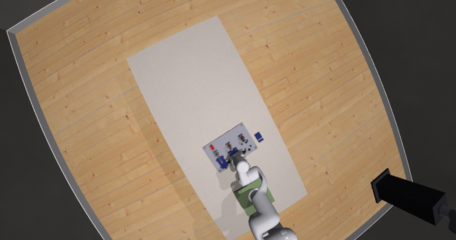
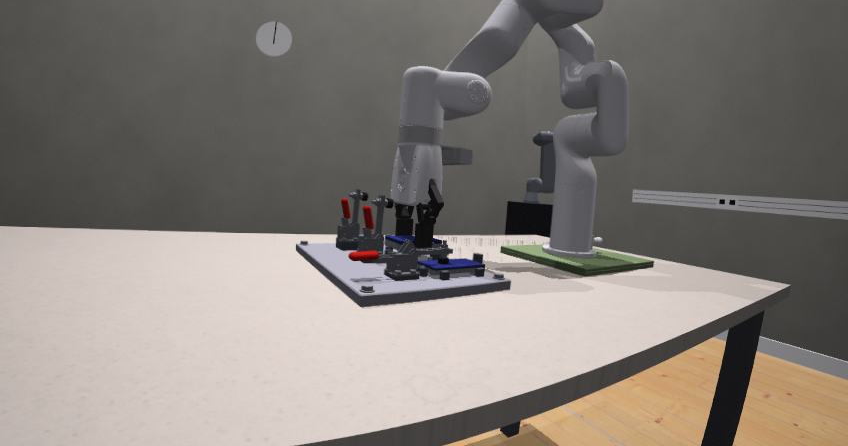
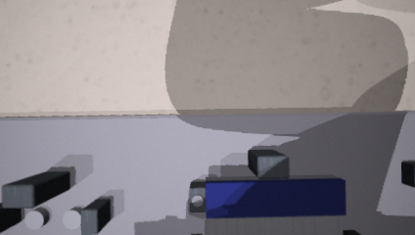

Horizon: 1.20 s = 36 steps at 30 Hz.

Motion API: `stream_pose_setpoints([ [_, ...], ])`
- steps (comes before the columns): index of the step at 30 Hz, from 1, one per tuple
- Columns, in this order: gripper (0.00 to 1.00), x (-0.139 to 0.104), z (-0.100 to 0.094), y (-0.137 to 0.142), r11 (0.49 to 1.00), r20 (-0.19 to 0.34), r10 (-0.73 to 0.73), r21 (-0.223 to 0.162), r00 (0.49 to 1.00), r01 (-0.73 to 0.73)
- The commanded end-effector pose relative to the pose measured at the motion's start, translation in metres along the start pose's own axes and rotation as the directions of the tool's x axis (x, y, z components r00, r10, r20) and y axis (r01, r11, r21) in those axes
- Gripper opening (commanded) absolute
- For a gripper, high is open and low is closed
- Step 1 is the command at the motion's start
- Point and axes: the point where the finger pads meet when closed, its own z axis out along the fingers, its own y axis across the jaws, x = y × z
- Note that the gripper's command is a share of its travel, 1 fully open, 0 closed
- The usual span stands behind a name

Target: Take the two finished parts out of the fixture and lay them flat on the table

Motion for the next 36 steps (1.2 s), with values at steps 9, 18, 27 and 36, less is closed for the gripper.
stream_pose_setpoints([
  [9,0.0,-0.001,-0.013,0.0,1.0,0.004,0.0,0.0,1.0,0.0],
  [18,0.0,-0.001,-0.019,0.0,1.0,0.004,0.0,0.0,1.0,0.0],
  [27,0.0,-0.001,-0.021,0.0,1.0,0.004,0.0,0.0,1.0,0.0],
  [36,0.0,-0.001,-0.021,0.0,1.0,0.004,0.0,0.0,1.0,0.0],
])
